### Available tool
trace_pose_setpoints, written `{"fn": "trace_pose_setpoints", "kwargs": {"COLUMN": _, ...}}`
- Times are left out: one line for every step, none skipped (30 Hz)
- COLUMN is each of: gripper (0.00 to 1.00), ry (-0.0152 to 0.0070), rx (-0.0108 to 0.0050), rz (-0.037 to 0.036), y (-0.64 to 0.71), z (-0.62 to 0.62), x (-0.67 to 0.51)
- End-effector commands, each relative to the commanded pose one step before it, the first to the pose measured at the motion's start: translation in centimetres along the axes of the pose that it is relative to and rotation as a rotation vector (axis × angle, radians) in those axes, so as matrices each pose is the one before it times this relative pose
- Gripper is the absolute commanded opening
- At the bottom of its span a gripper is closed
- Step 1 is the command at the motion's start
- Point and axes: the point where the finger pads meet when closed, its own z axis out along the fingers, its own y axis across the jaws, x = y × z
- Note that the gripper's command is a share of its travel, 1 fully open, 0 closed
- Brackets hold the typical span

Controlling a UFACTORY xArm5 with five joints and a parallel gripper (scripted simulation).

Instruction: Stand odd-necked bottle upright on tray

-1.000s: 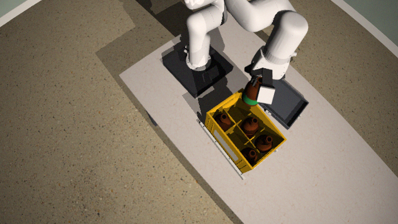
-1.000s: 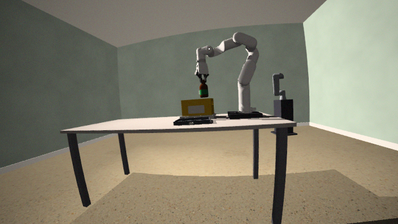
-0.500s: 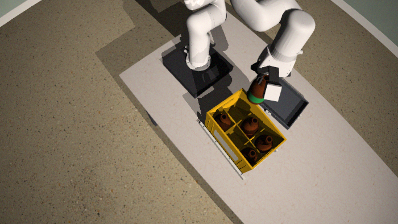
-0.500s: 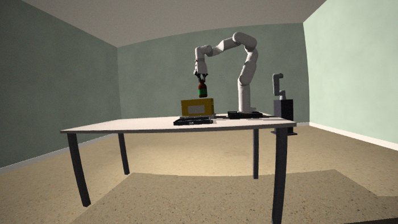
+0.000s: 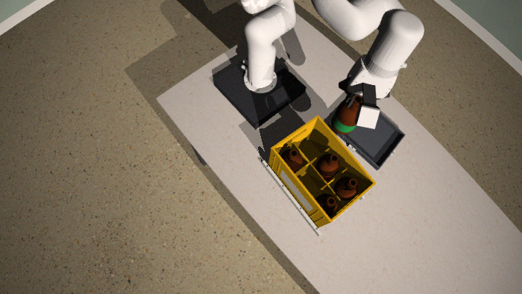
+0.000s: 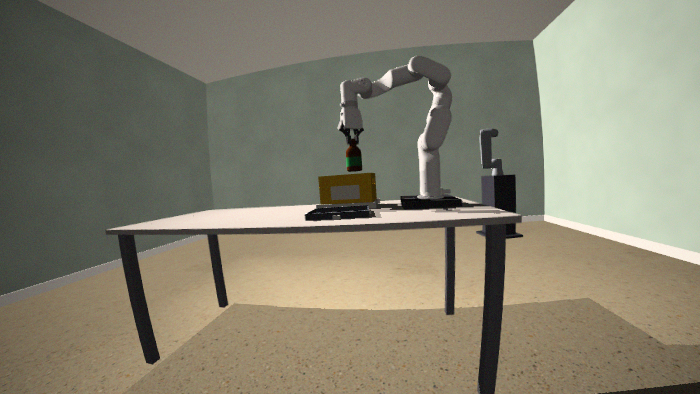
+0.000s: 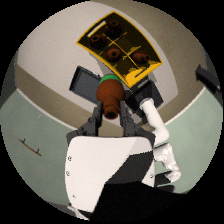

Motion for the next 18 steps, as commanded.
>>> {"fn": "trace_pose_setpoints", "kwargs": {"gripper": 0.0, "ry": 0.00314, "rx": 0.00303, "rz": -0.00009, "y": -0.92, "z": -0.165, "x": -0.451}}
{"fn": "trace_pose_setpoints", "kwargs": {"gripper": 0.0, "ry": 0.00018, "rx": 0.00002, "rz": 0.0, "y": -0.205, "z": -0.005, "x": -0.118}}
{"fn": "trace_pose_setpoints", "kwargs": {"gripper": 0.0, "ry": 0.00018, "rx": 0.00003, "rz": 0.0, "y": -0.207, "z": -0.005, "x": -0.119}}
{"fn": "trace_pose_setpoints", "kwargs": {"gripper": 0.0, "ry": 0.00018, "rx": 0.00003, "rz": 0.0, "y": -0.207, "z": -0.005, "x": -0.121}}
{"fn": "trace_pose_setpoints", "kwargs": {"gripper": 0.0, "ry": 0.00018, "rx": 0.00003, "rz": 0.0, "y": -0.207, "z": -0.005, "x": -0.123}}
{"fn": "trace_pose_setpoints", "kwargs": {"gripper": 0.0, "ry": 0.00018, "rx": 0.00003, "rz": 0.0, "y": -0.21, "z": -0.005, "x": -0.122}}
{"fn": "trace_pose_setpoints", "kwargs": {"gripper": 0.0, "ry": 0.00018, "rx": 0.00004, "rz": 0.0, "y": -0.213, "z": -0.005, "x": -0.122}}
{"fn": "trace_pose_setpoints", "kwargs": {"gripper": 0.0, "ry": 0.00018, "rx": 0.00004, "rz": 0.0, "y": -0.213, "z": -0.005, "x": -0.124}}
{"fn": "trace_pose_setpoints", "kwargs": {"gripper": 0.0, "ry": 0.00018, "rx": 0.00004, "rz": 0.0, "y": -0.212, "z": -0.005, "x": -0.126}}
{"fn": "trace_pose_setpoints", "kwargs": {"gripper": 0.0, "ry": 0.00018, "rx": 0.00004, "rz": 0.0, "y": -0.215, "z": -0.005, "x": -0.125}}
{"fn": "trace_pose_setpoints", "kwargs": {"gripper": 0.0, "ry": 0.0, "rx": 0.0, "rz": 0.0, "y": 0.0, "z": 0.0, "x": 0.0}}
{"fn": "trace_pose_setpoints", "kwargs": {"gripper": 0.0, "ry": 0.0, "rx": 0.0, "rz": 0.0, "y": 0.0, "z": 0.0, "x": 0.0}}
{"fn": "trace_pose_setpoints", "kwargs": {"gripper": 0.0, "ry": 0.00018, "rx": 0.00004, "rz": 0.0, "y": -0.218, "z": -0.006, "x": -0.125}}
{"fn": "trace_pose_setpoints", "kwargs": {"gripper": 0.0, "ry": 0.00017, "rx": 0.00005, "rz": 0.0, "y": -0.217, "z": -0.005, "x": -0.127}}
{"fn": "trace_pose_setpoints", "kwargs": {"gripper": 0.0, "ry": 0.00017, "rx": 0.00005, "rz": 0.0, "y": -0.216, "z": -0.005, "x": -0.128}}
{"fn": "trace_pose_setpoints", "kwargs": {"gripper": 0.0, "ry": 0.00017, "rx": 0.00005, "rz": 0.0, "y": -0.219, "z": -0.005, "x": -0.128}}
{"fn": "trace_pose_setpoints", "kwargs": {"gripper": 0.0, "ry": 0.00017, "rx": 0.00005, "rz": 0.0, "y": -0.221, "z": -0.006, "x": -0.127}}
{"fn": "trace_pose_setpoints", "kwargs": {"gripper": 0.0, "ry": 0.00017, "rx": 0.00005, "rz": 0.0, "y": -0.22, "z": -0.005, "x": -0.129}}
